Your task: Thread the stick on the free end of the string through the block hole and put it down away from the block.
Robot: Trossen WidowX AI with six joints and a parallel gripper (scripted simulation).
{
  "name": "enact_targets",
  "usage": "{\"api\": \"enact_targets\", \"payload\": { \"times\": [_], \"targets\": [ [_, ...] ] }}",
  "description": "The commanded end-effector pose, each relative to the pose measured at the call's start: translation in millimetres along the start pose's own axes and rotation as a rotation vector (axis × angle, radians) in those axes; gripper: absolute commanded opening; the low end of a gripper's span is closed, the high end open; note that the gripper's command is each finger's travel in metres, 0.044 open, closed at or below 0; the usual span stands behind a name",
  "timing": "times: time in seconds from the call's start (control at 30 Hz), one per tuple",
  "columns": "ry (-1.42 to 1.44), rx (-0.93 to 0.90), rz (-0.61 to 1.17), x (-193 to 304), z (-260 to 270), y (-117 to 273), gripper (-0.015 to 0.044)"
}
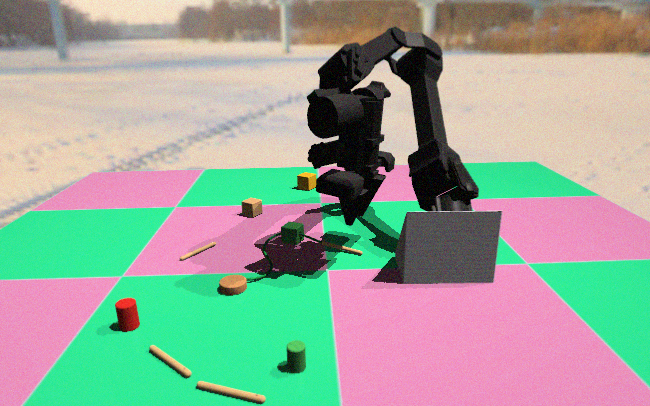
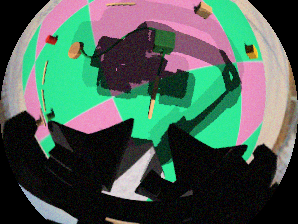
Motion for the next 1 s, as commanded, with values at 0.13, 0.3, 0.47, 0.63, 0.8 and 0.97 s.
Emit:
{"api": "enact_targets", "payload": {
  "times": [0.13,0.3,0.47,0.63,0.8,0.97],
  "targets": [
    [0.002,0.007,-0.003,0.1,-2.4,13.4,0.0236],
    [0.002,0.007,-0.003,0.1,-2.4,13.4,0.0368],
    [0.001,0.008,0.0,-2.1,-2.7,41.9,0.044],
    [0.001,0.008,-0.002,-2.2,-2.7,42.6,0.044],
    [0.004,0.006,-0.006,-2.6,-2.6,40.0,0.044],
    [0.004,0.006,-0.006,-2.6,-2.6,40.0,0.044]
  ]
}}
Point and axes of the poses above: the point midway between the two fingers, 35 mm back from their tips, its own y axis back along the fingers, its own z axis across the jaws, x = y × z, the point moved 3 cm from there along y, back along the fingers
